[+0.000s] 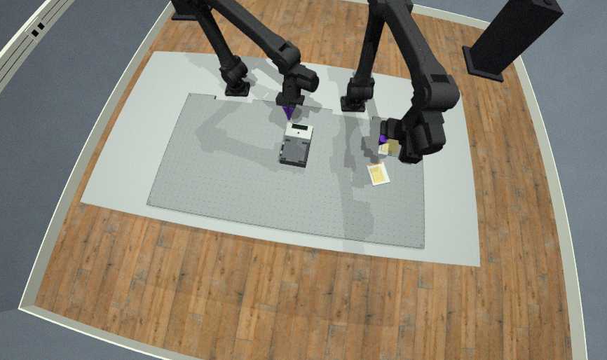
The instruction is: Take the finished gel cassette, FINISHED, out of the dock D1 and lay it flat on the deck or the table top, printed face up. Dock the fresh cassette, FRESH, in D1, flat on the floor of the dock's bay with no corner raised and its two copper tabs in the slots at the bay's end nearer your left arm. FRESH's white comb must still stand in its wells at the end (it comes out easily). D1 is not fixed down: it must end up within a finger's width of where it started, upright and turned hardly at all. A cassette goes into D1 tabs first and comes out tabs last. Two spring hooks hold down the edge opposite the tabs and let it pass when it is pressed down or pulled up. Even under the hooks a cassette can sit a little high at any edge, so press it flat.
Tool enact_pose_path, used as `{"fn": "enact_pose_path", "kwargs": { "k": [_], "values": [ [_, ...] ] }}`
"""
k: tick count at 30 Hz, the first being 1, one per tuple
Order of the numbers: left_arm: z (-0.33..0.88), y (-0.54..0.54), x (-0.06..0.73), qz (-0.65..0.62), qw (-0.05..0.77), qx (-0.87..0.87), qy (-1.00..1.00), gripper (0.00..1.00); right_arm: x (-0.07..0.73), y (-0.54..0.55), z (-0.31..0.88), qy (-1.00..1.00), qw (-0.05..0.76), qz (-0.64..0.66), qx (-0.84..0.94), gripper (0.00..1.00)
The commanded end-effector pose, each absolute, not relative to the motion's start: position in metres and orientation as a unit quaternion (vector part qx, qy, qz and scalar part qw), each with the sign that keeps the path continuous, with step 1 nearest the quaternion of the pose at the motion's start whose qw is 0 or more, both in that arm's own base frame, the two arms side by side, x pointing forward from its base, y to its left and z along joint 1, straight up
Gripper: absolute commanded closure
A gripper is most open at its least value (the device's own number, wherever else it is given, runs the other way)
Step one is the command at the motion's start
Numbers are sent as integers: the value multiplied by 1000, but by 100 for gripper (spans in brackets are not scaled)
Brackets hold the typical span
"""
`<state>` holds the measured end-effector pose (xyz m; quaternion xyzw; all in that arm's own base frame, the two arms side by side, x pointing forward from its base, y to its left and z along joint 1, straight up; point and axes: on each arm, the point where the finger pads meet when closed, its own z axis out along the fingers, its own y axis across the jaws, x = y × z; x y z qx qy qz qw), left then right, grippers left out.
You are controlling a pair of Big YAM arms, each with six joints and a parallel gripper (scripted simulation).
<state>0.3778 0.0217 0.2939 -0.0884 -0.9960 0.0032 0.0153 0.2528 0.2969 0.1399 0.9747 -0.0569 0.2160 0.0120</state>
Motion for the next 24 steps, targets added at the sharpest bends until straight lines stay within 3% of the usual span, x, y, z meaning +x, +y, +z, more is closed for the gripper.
{"fn": "enact_pose_path", "kwargs": {
  "k": [1,24],
  "values": [
    [313,24,387,-1,-3,-83,-997,100,260,301,138,-57,11,219,974,100],
    [313,24,387,-1,-3,-83,-997,100,260,301,110,-57,11,219,974,100]
  ]
}}
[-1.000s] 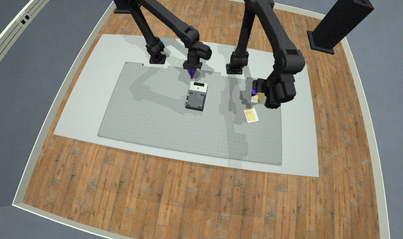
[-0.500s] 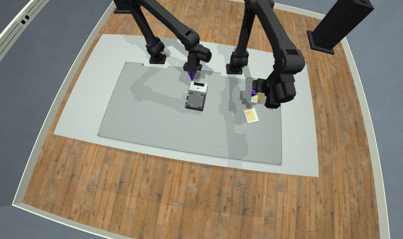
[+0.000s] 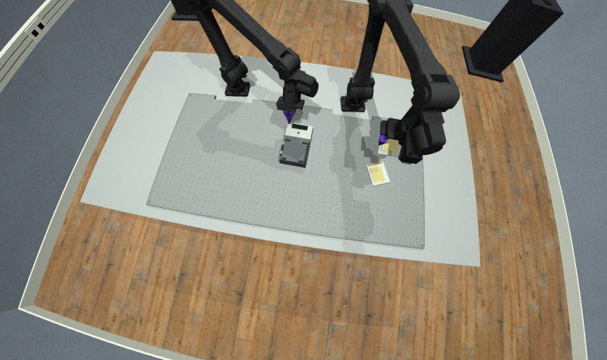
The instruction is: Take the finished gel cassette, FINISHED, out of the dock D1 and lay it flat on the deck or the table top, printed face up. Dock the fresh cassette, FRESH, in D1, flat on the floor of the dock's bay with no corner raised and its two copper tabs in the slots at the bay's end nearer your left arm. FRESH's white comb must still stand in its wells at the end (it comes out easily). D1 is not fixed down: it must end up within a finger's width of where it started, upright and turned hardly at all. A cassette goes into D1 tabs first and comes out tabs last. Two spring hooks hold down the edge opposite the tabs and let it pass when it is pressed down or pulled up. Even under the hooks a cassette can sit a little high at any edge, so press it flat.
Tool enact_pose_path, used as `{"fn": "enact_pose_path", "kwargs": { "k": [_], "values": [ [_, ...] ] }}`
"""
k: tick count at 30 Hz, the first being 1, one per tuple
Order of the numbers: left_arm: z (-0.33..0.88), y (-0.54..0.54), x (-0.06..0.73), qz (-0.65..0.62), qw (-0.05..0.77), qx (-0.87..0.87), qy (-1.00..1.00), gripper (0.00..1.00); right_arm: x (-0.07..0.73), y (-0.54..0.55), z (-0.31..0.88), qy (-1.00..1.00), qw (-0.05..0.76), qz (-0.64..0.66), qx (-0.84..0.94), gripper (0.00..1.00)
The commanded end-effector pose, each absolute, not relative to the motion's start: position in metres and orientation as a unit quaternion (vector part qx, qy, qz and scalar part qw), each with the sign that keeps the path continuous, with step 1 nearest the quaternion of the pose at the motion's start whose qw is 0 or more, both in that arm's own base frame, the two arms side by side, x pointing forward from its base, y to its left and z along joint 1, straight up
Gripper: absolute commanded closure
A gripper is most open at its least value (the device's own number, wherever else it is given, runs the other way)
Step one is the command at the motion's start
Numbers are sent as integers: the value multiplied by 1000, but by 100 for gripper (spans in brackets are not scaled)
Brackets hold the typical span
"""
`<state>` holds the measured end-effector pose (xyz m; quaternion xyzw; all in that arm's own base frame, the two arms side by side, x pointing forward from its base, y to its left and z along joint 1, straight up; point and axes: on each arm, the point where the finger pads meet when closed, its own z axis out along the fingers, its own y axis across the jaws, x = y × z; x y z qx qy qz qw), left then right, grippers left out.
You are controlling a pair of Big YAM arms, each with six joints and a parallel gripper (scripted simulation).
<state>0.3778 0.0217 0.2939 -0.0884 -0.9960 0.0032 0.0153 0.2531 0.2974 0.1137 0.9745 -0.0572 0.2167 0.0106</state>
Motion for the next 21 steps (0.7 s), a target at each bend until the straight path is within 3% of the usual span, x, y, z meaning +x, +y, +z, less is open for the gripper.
{"fn": "enact_pose_path", "kwargs": {
  "k": [1,21],
  "values": [
    [313,24,387,-1,-3,-83,-997,100,260,301,109,-57,11,219,974,100],
    [313,24,387,-1,-3,-83,-997,100,260,301,85,-57,11,219,974,100]
  ]
}}
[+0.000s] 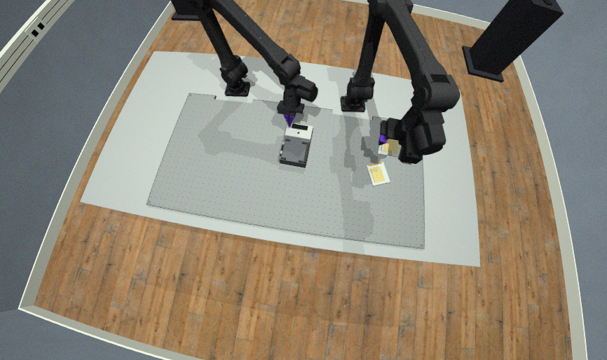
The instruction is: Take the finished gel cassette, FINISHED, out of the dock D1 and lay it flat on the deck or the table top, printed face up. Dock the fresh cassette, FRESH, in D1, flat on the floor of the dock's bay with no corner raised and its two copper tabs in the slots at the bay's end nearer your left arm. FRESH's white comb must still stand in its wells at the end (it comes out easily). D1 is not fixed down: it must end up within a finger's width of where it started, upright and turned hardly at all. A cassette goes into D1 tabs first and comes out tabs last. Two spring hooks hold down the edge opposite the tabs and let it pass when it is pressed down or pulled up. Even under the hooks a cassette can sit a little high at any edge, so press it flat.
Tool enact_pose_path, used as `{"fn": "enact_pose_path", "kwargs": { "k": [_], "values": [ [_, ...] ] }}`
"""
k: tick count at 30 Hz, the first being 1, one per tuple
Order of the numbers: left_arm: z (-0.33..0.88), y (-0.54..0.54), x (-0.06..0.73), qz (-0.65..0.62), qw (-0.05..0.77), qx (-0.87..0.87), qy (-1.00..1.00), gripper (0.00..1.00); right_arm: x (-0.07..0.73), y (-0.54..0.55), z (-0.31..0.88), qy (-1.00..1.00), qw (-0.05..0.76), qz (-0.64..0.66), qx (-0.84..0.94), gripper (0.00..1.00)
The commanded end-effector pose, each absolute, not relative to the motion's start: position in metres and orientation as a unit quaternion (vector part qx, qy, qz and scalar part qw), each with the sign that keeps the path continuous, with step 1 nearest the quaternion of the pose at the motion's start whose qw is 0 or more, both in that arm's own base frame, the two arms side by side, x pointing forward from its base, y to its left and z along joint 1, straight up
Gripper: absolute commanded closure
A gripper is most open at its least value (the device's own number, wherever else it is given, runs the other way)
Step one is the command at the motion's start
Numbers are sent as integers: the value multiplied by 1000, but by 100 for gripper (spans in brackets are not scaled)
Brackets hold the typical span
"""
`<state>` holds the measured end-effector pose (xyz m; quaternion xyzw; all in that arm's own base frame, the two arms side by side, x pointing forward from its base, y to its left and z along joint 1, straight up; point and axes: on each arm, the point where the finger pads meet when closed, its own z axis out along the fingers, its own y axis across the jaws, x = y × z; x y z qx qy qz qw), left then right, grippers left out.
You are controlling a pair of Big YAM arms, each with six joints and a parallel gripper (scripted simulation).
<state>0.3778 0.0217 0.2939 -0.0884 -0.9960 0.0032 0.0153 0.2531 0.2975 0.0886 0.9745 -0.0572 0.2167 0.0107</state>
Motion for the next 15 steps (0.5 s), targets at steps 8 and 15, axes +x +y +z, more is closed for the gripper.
{"fn": "enact_pose_path", "kwargs": {
  "k": [8,15],
  "values": [
    [313,24,387,-1,-3,-83,-997,100,260,301,81,-57,11,219,974,100],
    [313,24,387,-1,-3,-83,-997,100,260,301,81,-57,11,219,974,100]
  ]
}}
